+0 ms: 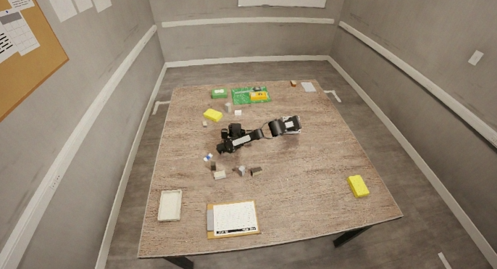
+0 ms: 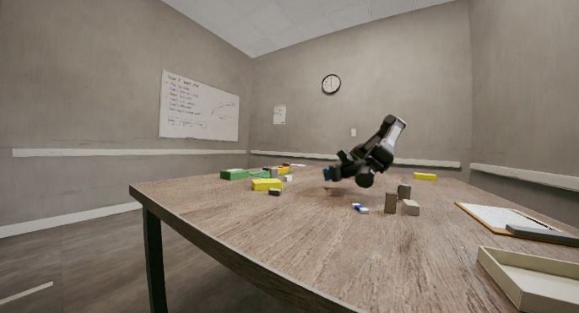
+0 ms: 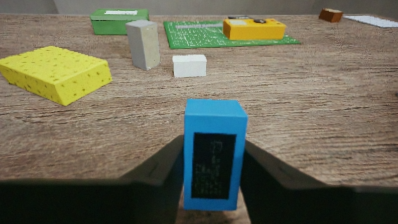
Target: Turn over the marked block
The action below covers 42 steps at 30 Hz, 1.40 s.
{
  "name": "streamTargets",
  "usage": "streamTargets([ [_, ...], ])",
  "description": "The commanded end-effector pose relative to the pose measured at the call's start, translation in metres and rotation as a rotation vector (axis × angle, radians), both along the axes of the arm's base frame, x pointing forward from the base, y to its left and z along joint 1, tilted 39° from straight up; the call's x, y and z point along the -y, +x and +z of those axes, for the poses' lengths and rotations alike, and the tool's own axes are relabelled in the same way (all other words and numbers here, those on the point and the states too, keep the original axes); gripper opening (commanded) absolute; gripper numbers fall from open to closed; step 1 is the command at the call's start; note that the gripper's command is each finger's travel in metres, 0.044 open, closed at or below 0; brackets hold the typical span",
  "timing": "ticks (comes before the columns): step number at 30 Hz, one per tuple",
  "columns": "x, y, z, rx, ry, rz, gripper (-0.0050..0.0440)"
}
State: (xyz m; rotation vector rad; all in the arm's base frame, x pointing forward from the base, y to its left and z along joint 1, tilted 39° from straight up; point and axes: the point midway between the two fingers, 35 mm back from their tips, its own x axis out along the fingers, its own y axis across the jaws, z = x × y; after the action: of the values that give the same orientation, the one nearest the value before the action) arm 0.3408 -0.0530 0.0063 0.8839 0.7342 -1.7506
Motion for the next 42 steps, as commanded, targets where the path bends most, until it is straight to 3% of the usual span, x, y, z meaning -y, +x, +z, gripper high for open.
streamTargets([
  [1,0.0016,0.0041,0.0066,0.021,-0.005,0.0,-0.005],
  [42,-0.0046,0.005,-0.0016,0.01,0.001,-0.009,-0.005],
])
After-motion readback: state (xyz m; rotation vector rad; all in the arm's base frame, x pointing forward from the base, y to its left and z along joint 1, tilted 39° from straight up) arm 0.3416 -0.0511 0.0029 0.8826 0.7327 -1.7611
